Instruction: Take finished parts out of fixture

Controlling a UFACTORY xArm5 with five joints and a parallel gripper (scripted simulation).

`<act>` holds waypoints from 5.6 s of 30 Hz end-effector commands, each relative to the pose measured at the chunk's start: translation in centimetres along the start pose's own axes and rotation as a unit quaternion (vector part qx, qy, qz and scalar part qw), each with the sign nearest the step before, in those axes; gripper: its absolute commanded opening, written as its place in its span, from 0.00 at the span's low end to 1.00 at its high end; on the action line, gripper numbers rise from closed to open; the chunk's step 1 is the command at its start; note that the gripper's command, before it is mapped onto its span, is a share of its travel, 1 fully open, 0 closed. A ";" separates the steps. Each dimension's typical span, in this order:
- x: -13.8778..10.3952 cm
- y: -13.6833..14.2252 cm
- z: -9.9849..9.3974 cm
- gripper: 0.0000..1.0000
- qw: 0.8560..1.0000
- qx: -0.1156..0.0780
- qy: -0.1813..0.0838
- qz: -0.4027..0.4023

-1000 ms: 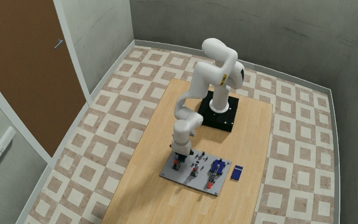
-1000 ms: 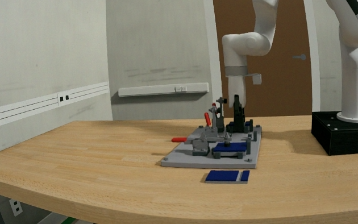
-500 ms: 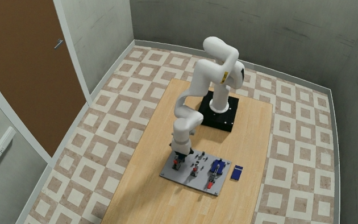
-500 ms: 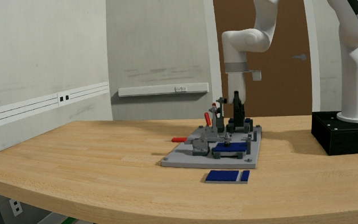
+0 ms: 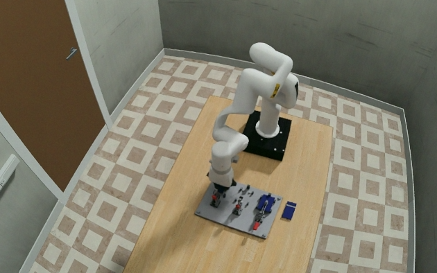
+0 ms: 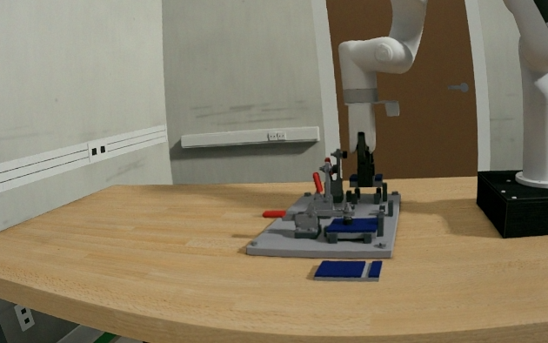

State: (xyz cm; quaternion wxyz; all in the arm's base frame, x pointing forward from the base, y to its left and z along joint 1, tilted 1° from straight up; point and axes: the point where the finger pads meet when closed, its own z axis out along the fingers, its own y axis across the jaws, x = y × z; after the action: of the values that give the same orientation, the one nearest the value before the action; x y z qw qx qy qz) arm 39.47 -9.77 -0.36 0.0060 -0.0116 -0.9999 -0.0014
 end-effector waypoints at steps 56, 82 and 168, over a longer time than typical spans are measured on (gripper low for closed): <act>0.7 -0.1 -4.3 0.00 1.000 0.000 -0.002 0.000; 0.7 -0.1 -4.3 0.00 1.000 0.000 -0.002 0.000; 0.6 -11.5 -4.3 0.00 1.000 -0.001 -0.002 0.000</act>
State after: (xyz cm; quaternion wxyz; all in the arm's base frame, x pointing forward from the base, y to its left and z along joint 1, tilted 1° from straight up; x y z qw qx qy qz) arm 38.46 -21.05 3.71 0.0063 -0.0116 -0.9999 -0.0033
